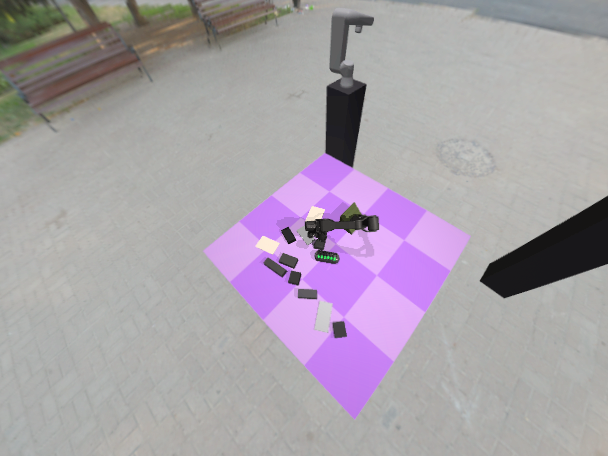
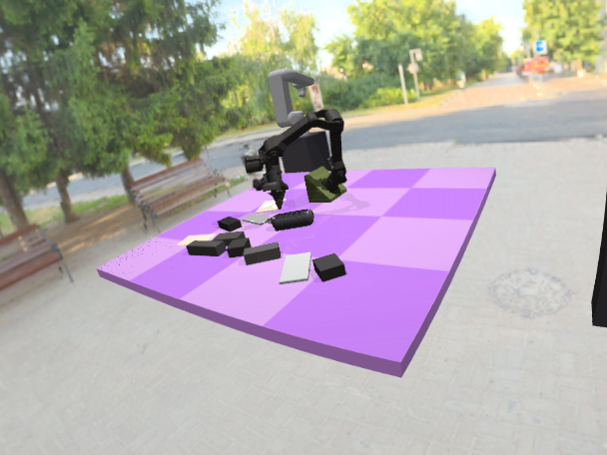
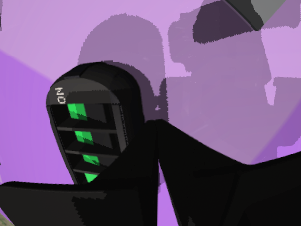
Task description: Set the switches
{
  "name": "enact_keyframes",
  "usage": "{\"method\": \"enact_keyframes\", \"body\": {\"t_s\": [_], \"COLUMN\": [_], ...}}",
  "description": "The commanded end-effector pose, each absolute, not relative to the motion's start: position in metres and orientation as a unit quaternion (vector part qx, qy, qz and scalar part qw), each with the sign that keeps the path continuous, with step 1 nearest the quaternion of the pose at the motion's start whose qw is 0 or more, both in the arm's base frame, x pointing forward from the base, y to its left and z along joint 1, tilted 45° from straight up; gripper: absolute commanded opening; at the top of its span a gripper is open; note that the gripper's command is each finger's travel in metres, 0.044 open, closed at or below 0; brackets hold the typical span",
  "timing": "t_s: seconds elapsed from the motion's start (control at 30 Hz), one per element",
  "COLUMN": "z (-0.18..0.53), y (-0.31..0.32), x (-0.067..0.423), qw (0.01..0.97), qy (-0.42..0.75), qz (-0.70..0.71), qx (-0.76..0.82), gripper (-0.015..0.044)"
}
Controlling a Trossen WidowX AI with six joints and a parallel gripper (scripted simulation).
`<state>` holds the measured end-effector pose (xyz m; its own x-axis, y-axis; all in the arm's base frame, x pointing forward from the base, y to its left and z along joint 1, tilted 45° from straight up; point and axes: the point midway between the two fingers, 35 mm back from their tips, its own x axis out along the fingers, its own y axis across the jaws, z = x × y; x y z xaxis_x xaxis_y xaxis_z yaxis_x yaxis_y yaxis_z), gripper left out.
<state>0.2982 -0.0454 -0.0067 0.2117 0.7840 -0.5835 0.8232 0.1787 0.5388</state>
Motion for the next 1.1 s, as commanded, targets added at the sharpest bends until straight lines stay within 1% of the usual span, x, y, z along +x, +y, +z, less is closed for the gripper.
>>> {"method": "enact_keyframes", "body": {"t_s": [0.0,0.17,0.4,1.07], "z": [-0.006,0.001,0.088,0.077], "y": [-0.047,-0.041,0.012,0.027], "x": [0.3,0.299,0.287,0.286], "qw": [0.451,0.444,0.443,0.443], "qy": [0.628,0.639,0.714,0.716], "qz": [-0.007,-0.021,-0.07,-0.072], "qx": [0.634,0.628,0.538,0.535], "gripper": [0.0,0.0,0.0,0.0]}}
